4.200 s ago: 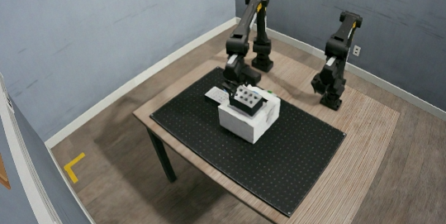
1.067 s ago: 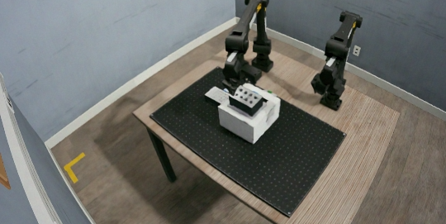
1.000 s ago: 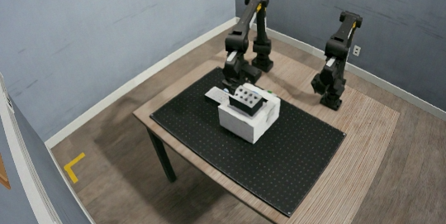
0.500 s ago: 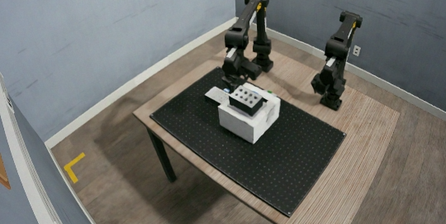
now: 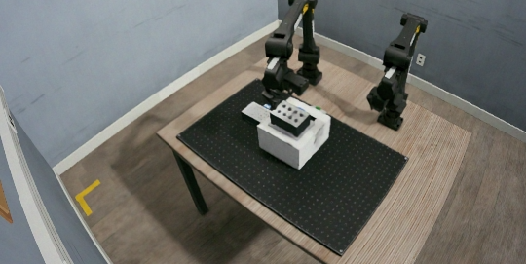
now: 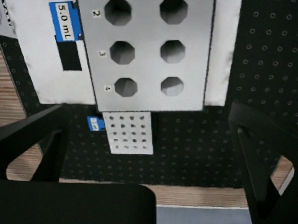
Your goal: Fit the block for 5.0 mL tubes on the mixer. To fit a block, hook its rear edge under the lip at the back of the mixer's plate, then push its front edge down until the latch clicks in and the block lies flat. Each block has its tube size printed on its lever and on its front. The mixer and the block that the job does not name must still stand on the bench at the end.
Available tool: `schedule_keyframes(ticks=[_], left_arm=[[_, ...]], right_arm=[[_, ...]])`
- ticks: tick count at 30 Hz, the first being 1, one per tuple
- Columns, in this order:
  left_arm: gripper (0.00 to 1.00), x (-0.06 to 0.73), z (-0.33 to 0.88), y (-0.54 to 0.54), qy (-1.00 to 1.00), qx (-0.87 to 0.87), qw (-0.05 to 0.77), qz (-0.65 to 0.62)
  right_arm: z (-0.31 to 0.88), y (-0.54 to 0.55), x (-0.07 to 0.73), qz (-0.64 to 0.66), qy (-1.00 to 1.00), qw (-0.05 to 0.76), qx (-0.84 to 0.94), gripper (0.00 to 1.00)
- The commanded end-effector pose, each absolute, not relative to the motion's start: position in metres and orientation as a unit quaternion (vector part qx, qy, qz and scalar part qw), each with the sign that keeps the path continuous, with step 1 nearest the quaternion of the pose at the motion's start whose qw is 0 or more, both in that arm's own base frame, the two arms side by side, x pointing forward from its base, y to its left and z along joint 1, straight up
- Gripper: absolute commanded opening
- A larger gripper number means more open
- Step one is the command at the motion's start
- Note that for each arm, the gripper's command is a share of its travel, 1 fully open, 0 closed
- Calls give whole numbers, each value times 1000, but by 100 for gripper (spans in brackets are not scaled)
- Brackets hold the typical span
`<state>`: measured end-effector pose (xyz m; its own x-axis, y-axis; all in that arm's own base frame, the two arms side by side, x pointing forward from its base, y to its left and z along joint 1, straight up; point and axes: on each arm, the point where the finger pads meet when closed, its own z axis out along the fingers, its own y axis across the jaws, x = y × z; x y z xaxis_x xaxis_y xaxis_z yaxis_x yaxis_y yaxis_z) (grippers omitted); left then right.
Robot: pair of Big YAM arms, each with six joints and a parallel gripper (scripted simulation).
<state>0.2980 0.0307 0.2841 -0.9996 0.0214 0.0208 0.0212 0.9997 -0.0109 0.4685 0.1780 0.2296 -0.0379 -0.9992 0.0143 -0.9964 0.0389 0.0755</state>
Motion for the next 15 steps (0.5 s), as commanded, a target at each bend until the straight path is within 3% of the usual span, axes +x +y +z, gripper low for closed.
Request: schedule_keyframes(ticks=[1,6,7,15], left_arm=[[100,314,318,36,-999,-3,-40,-2],[100,314,320,36,-999,-4,-43,-2],[100,315,321,36,-999,-4,-44,-2],[100,312,316,36,-999,-4,-38,-1]], right_arm=[[221,176,470,-28,-725,42,687,100],[228,176,471,-27,-724,41,688,100],[230,179,468,-25,-734,39,677,0],[240,195,453,-12,-791,17,611,0]])
